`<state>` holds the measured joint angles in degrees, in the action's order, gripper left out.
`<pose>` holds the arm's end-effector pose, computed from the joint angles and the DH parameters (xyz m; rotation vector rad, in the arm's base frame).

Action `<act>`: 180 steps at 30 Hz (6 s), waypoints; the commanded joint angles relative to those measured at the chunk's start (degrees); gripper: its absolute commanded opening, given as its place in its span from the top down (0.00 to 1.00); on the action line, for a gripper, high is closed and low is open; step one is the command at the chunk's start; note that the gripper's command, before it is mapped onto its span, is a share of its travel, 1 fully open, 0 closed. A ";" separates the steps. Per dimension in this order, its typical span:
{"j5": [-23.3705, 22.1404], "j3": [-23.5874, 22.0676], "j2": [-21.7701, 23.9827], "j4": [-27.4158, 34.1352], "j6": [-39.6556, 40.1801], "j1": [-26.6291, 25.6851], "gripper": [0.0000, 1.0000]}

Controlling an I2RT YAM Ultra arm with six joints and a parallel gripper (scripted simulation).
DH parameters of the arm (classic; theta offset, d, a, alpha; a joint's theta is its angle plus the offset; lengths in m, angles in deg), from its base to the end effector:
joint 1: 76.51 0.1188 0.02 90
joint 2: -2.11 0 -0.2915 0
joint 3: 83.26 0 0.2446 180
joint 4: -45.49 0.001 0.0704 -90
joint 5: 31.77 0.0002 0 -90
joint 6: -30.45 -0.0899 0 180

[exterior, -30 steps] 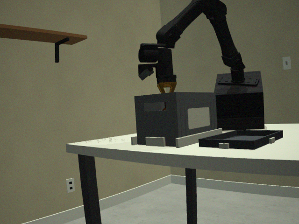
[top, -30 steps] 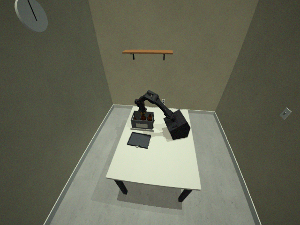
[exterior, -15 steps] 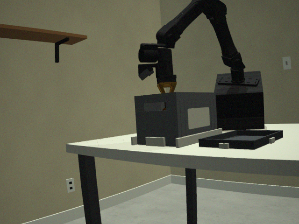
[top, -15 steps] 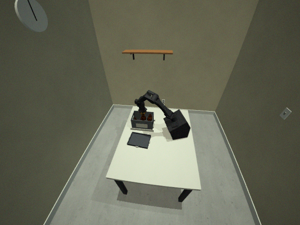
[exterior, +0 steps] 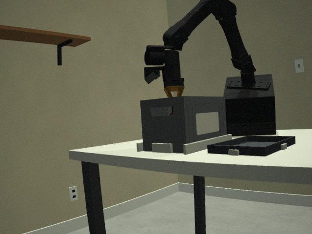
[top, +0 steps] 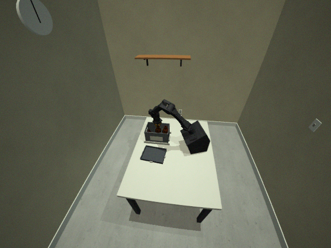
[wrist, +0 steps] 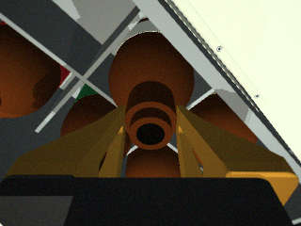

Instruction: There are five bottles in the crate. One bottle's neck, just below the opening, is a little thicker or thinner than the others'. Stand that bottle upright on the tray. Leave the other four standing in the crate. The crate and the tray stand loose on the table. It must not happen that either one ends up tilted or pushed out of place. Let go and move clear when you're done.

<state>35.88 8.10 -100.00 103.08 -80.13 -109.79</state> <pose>0.3353 -0.1780 0.2154 1.1266 2.4420 0.4708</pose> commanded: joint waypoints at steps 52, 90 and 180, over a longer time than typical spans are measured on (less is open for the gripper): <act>0.38 0.22 -0.06 -1.01 -0.18 -0.49 0.39; -1.37 6.17 6.23 11.21 3.64 -4.19 0.39; 3.37 -2.45 19.12 12.55 -8.21 8.40 1.00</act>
<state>37.04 6.79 -83.06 117.42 -85.20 -101.49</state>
